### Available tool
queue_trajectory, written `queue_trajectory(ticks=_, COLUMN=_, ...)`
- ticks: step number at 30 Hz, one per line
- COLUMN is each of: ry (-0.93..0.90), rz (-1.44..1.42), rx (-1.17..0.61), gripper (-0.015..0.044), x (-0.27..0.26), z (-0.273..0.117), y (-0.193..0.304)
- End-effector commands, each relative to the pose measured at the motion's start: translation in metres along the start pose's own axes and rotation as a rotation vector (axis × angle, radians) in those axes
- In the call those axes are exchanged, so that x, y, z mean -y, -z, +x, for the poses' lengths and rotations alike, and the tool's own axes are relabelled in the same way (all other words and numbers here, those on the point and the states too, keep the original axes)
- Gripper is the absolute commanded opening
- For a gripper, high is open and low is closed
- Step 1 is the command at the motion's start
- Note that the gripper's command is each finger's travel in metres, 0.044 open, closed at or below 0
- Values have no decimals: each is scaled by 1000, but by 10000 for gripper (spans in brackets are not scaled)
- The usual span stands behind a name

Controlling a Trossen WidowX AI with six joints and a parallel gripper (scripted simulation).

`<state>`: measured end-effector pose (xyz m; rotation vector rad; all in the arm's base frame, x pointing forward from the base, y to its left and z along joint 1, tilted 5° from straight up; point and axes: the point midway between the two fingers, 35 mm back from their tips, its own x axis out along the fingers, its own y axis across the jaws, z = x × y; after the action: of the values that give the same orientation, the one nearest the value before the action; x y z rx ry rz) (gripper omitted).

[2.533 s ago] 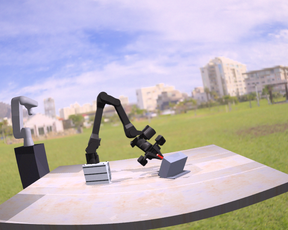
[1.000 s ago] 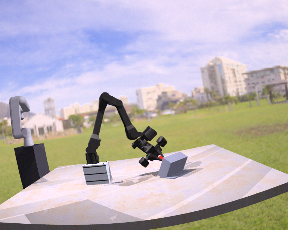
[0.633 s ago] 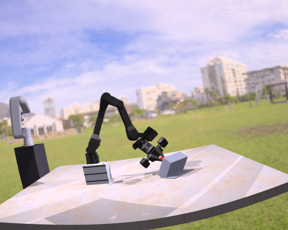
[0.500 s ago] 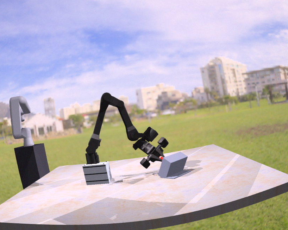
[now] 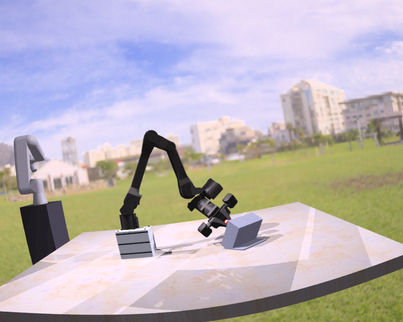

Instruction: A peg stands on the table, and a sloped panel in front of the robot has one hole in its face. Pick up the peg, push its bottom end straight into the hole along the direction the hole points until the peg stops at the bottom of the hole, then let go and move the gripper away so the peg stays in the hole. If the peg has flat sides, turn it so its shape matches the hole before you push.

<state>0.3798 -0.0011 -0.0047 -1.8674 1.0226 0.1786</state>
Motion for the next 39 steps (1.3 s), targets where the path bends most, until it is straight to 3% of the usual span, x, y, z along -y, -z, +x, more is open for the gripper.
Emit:
queue_trajectory(ticks=1, ry=-2, rz=-4, rx=3, gripper=0, x=-1, z=3, y=0)
queue_trajectory(ticks=17, ry=-2, rz=0, rx=-1, gripper=0, x=0, z=4, y=0)
queue_trajectory(ticks=33, ry=-3, rz=0, rx=0, gripper=420, x=0, z=2, y=0)
queue_trajectory(ticks=39, ry=-7, rz=0, rx=3, gripper=440, x=0, z=-8, y=-2)
